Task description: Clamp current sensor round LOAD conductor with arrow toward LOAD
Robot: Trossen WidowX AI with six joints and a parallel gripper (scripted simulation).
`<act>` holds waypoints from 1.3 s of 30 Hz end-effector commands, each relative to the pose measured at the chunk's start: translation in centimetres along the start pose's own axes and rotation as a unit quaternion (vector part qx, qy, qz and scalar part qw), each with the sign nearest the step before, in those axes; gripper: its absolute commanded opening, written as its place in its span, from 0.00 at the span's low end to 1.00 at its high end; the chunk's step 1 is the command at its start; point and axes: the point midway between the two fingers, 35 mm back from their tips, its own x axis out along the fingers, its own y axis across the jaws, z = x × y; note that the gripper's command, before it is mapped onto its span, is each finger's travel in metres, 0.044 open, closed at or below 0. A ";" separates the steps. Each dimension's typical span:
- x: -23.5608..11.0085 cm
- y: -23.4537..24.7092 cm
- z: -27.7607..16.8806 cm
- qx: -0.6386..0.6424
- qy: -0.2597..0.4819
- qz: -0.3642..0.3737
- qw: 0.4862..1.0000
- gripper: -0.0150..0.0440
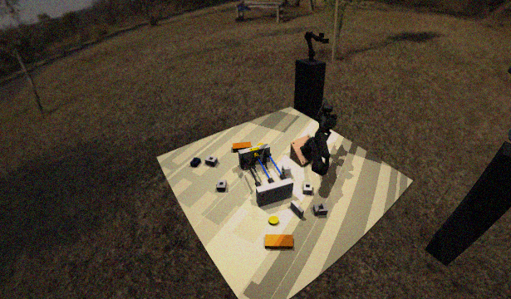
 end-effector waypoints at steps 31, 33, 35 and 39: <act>-16.6 17.3 -26.8 -0.276 0.481 0.382 0.740 1.00; -19.3 18.1 -27.5 -0.283 0.497 0.416 0.707 1.00; -22.0 18.9 -28.0 -0.288 0.512 0.451 0.673 1.00; -27.6 20.2 -28.2 -0.291 0.533 0.520 0.601 1.00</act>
